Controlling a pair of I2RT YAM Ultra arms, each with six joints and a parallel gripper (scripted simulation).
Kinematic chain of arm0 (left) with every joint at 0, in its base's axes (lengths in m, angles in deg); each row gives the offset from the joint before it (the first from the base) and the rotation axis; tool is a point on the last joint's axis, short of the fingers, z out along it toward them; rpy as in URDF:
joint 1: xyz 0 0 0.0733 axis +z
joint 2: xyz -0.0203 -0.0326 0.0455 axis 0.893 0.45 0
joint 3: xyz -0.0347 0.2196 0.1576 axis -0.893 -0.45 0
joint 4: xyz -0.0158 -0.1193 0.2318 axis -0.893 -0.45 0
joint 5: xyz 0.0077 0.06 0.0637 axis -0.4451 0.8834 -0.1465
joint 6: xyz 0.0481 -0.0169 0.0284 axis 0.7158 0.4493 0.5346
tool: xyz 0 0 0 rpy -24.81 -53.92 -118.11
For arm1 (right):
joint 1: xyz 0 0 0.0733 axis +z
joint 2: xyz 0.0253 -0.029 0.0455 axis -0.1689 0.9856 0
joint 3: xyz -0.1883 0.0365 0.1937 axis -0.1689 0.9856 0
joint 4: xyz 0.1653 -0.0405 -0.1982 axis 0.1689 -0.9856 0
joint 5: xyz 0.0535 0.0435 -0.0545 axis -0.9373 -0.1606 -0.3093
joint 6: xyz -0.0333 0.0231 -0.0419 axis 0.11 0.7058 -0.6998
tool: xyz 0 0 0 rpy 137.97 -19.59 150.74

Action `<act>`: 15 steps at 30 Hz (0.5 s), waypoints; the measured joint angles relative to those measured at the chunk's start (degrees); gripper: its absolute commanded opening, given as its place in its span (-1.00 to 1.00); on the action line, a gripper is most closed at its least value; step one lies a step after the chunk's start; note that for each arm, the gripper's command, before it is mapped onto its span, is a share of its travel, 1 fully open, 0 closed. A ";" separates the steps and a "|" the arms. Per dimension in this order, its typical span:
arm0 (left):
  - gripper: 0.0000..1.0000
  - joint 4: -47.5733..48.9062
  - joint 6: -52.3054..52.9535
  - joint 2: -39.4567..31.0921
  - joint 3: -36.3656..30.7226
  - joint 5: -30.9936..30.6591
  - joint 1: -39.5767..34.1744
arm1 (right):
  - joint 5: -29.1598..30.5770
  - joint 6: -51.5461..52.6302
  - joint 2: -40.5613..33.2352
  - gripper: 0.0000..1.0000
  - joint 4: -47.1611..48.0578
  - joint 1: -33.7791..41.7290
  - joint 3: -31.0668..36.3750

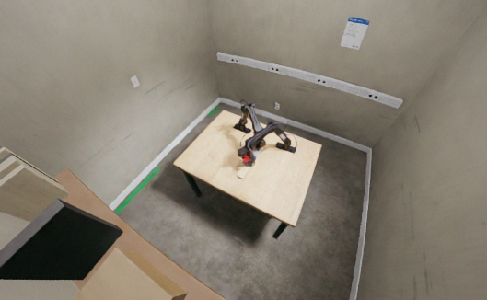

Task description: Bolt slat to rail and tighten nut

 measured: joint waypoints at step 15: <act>0.45 0.00 0.00 0.00 0.00 0.00 0.00 | 0.00 22.38 0.00 -0.75 0.20 0.00 0.00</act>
